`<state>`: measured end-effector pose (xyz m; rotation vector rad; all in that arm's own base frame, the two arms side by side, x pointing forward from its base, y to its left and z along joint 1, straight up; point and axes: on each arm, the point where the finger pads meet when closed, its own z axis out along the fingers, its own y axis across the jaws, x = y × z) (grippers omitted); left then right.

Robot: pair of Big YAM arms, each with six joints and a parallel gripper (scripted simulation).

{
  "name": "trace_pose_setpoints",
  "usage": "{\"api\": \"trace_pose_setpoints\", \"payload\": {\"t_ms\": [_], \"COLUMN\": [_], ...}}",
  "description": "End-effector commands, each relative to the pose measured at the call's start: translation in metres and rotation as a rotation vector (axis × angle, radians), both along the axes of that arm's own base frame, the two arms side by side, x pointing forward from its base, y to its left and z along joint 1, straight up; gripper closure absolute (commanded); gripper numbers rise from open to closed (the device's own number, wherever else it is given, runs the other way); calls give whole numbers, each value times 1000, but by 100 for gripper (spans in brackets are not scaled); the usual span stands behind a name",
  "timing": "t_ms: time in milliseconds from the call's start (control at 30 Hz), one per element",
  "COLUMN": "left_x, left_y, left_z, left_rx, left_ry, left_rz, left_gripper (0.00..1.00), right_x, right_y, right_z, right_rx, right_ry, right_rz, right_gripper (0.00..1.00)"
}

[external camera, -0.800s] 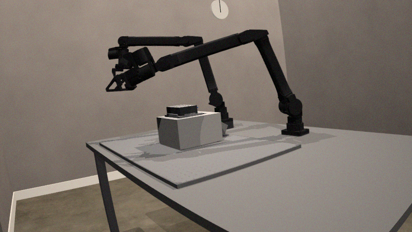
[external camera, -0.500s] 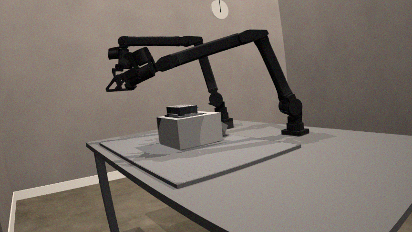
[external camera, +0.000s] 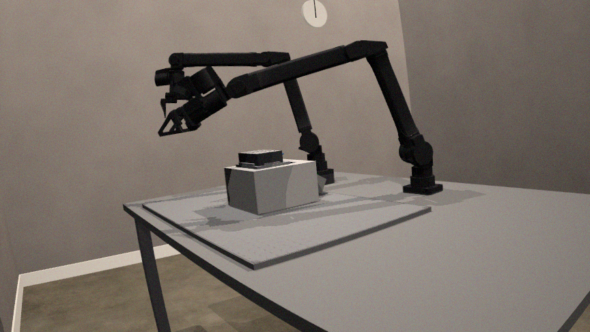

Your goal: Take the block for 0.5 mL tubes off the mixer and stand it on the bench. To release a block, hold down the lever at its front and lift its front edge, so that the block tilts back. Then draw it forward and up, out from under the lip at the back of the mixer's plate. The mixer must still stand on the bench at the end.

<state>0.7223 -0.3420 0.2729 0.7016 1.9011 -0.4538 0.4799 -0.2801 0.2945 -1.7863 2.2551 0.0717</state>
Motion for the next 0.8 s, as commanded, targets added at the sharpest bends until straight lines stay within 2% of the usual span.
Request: {"api": "trace_pose_setpoints", "payload": {"t_ms": [0,200,333,433,733,767], "left_x": [-3,-16,-20,-30,-51,-53], "left_y": [40,71,67,79,134,139], "left_z": [44,42,30,20,43,45], "left_rx": [-5,43,60,97,142,136], "left_ry": [12,116,149,221,333,320], "left_rz": [68,141,142,175,293,287], "left_gripper": [0,0,0,0,0,0], "right_x": [2,4,5,5,6,5], "right_y": [-3,0,1,2,4,2], "right_z": [3,8,10,13,21,22], "right_rx": [-8,-17,-19,-23,-33,-34], "right_ry": [-7,-16,-19,-24,-38,-40], "right_rz": [-9,-3,-1,2,6,2], "right_gripper": [0,0,0,0,0,0]}}
